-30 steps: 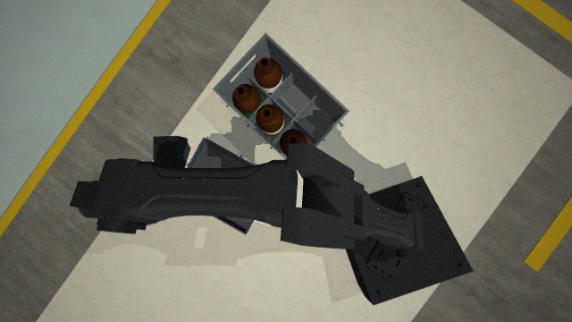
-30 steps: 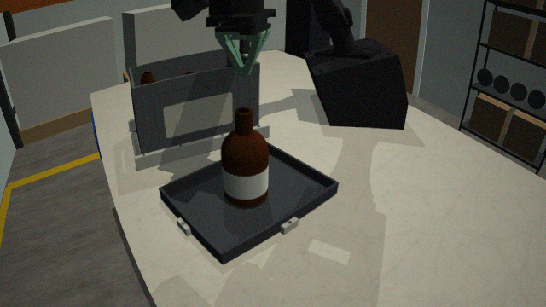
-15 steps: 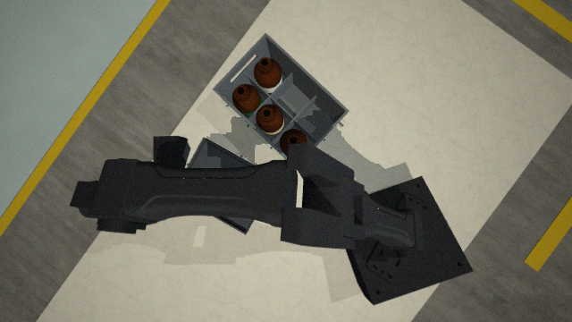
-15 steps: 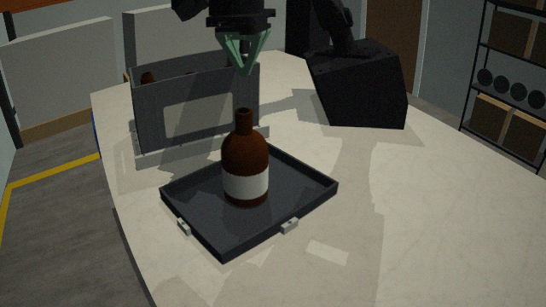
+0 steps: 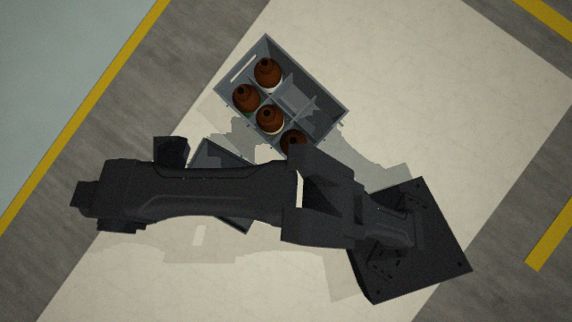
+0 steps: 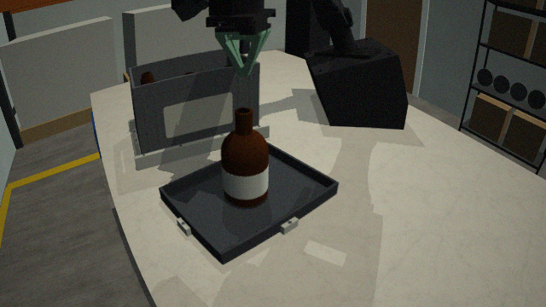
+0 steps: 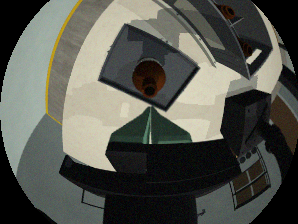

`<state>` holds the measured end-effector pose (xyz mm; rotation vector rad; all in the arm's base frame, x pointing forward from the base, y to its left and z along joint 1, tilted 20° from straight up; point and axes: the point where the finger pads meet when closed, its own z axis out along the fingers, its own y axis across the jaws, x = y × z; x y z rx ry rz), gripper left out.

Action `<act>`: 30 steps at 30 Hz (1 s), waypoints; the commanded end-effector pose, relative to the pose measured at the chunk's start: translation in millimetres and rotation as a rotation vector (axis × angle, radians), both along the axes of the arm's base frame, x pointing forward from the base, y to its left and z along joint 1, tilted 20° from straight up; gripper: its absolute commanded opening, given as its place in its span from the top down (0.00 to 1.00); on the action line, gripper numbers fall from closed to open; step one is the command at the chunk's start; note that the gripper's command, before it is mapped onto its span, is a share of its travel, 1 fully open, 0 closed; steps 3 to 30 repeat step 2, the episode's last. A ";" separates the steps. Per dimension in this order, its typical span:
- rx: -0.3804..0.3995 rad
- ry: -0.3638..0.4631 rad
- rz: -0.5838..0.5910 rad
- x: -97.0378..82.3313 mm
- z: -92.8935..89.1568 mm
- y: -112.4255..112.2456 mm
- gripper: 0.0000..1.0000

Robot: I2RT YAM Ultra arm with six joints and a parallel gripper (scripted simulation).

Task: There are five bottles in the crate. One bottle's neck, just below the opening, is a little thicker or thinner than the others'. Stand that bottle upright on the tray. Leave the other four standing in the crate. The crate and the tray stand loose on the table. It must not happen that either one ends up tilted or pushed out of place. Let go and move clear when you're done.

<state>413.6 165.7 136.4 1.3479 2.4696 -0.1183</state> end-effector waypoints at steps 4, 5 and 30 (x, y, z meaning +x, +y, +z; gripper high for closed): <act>0.019 -0.068 0.016 0.8 29.7 8.8 1.00; 0.019 -0.068 0.016 0.8 29.7 8.8 1.00; 0.019 -0.068 0.016 0.8 29.7 8.8 1.00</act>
